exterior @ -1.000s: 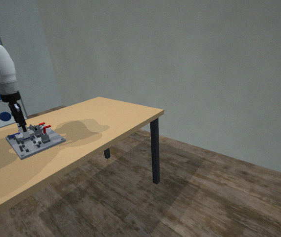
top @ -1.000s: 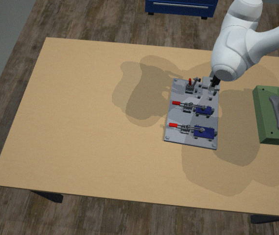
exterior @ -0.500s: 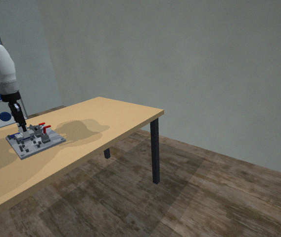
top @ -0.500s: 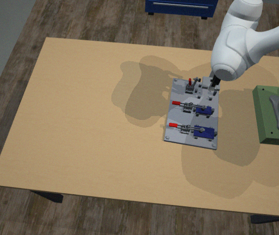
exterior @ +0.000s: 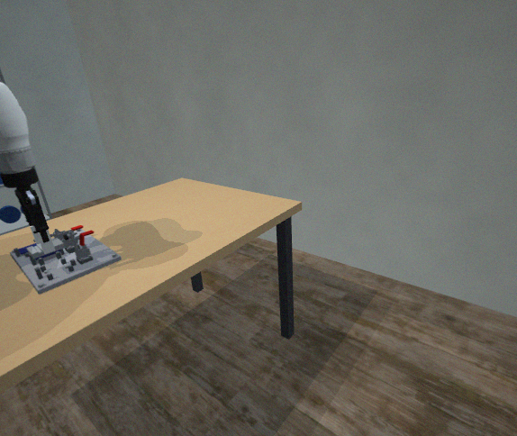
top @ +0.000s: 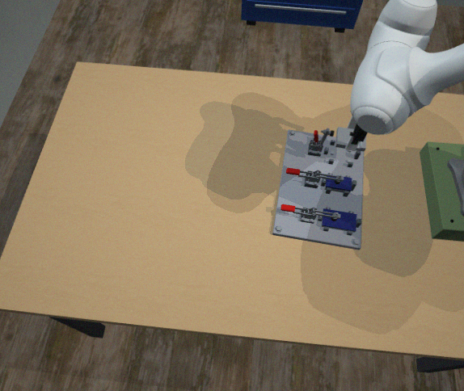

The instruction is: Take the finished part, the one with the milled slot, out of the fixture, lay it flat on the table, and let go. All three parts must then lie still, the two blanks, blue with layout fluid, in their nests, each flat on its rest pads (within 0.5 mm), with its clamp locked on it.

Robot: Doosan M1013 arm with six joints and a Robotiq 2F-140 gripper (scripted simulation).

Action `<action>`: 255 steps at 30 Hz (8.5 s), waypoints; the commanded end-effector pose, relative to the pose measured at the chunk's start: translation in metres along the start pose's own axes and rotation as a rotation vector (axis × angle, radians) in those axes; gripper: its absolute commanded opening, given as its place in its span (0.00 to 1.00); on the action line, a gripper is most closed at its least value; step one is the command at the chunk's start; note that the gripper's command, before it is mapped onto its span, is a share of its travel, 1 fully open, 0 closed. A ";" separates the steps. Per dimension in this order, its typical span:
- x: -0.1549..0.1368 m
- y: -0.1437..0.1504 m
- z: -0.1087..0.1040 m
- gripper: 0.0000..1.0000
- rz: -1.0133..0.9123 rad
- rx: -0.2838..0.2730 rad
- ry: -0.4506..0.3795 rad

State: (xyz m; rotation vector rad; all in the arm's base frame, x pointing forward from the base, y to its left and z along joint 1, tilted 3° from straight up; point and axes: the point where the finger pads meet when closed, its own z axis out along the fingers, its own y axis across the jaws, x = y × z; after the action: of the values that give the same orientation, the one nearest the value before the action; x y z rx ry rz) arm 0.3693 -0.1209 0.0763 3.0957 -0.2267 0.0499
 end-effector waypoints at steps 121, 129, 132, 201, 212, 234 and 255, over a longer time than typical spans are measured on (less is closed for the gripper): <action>0.000 0.125 -0.002 0.00 -0.003 0.003 0.000; 0.000 0.125 -0.002 0.00 -0.003 0.003 0.000; 0.000 0.125 -0.001 0.00 -0.003 0.004 -0.001; -0.001 0.125 0.010 0.00 -0.003 0.006 -0.005; -0.001 0.125 0.034 0.00 -0.003 0.006 -0.005; -0.001 0.125 0.074 0.00 -0.003 0.005 -0.005; -0.001 0.125 0.084 0.00 -0.003 0.004 -0.004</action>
State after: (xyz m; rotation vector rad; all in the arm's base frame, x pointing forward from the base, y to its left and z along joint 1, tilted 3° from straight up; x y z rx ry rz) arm 0.3531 -0.2465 -0.0012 3.1023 -0.2266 0.0425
